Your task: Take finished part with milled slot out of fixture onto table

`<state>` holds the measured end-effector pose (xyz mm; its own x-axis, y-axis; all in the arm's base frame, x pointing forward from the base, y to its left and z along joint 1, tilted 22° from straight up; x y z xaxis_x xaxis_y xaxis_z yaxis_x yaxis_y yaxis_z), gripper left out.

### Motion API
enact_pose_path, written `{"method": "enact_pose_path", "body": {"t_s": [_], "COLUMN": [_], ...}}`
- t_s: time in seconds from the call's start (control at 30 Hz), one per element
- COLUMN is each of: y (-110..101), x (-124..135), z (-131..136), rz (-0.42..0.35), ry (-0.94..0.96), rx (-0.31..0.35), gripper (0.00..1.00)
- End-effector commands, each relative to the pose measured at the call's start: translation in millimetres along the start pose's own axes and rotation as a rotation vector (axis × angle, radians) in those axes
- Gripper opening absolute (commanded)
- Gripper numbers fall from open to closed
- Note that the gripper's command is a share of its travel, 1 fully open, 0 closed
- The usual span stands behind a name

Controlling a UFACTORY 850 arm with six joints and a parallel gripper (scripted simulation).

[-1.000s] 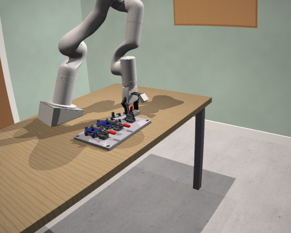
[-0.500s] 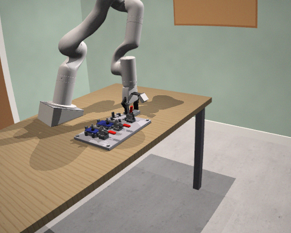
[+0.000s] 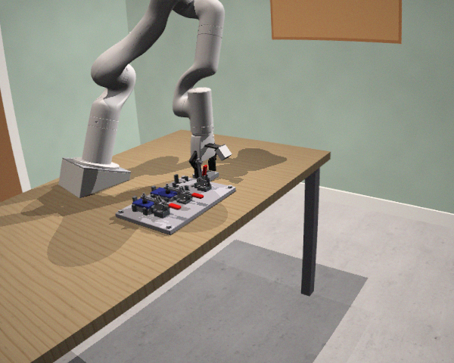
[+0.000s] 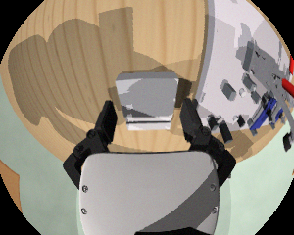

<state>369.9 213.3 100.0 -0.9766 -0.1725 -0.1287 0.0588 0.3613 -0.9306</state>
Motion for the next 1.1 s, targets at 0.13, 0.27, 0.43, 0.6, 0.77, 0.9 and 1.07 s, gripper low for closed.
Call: {"method": "enact_pose_path", "body": {"t_s": [0.13,0.27,0.43,0.6,0.77,0.9,1.07], "y": [-9,-14,-30,-49,-68,-75,-90], "x": [-1,-1,-1,0,0,0,0], "z": [0,0,0,0,0,0,0], "rz": [0.001,0.001,0.001,0.001,0.001,0.001,0.001], "ry": [0.0,0.0,0.0,0.0,0.0,0.0,0.0], "rx": [0.0,0.0,0.0,0.0,0.0,0.0,0.0], "gripper": [0.95,0.95,0.95,0.95,0.95,0.95,0.95]}}
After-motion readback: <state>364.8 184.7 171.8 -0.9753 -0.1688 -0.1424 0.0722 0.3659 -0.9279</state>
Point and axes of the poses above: the point where the finger pads meet when closed, its own y axis out along the fingers, its own z axis across the jaws, x = y × z, the point moved 4 cm from there along -y, back along the fingers, and after that the axes turned 9 degrees about -y, right-handed, at the moved point
